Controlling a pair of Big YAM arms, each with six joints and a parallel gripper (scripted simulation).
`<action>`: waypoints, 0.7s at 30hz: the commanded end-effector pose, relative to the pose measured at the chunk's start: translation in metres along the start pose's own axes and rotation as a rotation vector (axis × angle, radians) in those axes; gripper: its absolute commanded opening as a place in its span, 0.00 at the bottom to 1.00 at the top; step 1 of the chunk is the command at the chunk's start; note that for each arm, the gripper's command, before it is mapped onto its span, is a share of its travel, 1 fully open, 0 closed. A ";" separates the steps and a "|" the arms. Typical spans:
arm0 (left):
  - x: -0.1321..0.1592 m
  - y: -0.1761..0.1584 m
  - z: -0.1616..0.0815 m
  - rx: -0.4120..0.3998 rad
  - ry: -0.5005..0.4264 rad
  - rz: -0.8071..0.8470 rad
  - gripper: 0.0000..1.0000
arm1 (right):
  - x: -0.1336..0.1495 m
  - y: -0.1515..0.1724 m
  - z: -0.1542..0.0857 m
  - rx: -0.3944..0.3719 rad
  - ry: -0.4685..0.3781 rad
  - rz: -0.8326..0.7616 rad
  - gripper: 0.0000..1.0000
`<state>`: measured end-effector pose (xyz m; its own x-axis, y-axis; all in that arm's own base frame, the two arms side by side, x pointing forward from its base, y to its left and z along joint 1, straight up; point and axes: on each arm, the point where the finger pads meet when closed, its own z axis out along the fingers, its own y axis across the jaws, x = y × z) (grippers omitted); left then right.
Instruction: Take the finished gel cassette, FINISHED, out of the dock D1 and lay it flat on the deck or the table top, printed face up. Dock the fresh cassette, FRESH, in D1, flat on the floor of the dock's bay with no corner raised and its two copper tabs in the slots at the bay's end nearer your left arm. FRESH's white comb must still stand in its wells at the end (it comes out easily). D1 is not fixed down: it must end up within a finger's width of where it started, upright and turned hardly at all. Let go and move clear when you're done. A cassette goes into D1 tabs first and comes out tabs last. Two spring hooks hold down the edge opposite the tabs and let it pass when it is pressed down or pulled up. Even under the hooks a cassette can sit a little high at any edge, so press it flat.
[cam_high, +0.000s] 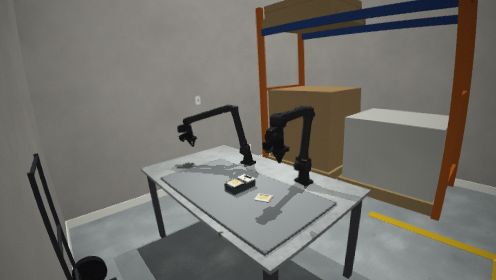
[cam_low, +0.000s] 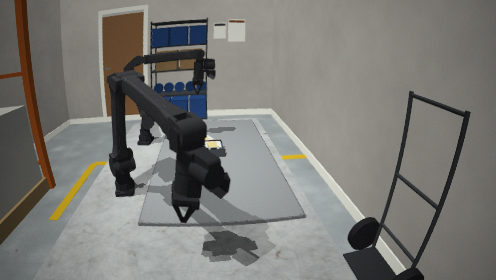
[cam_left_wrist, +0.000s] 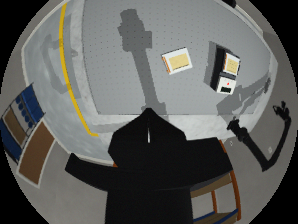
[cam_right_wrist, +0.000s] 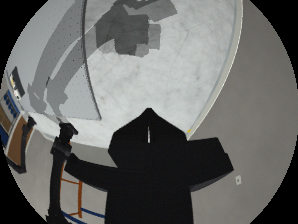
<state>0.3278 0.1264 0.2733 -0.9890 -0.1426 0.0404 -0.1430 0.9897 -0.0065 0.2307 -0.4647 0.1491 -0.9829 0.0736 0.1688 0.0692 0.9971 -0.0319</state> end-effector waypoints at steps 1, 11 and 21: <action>-0.008 -0.003 -0.020 -0.007 -0.040 0.014 0.00 | -0.006 0.016 -0.023 0.017 -0.033 0.031 0.00; -0.008 -0.003 -0.020 -0.007 -0.040 0.014 0.00 | -0.023 0.046 -0.043 0.018 -0.056 0.041 0.00; -0.008 -0.003 -0.020 -0.007 -0.040 0.014 0.00 | -0.041 0.086 -0.066 0.015 -0.079 0.050 0.00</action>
<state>0.3278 0.1264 0.2733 -0.9890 -0.1426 0.0403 -0.1430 0.9897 -0.0065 0.2838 -0.3959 0.1866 -0.9889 0.0933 0.1159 0.0894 0.9952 -0.0389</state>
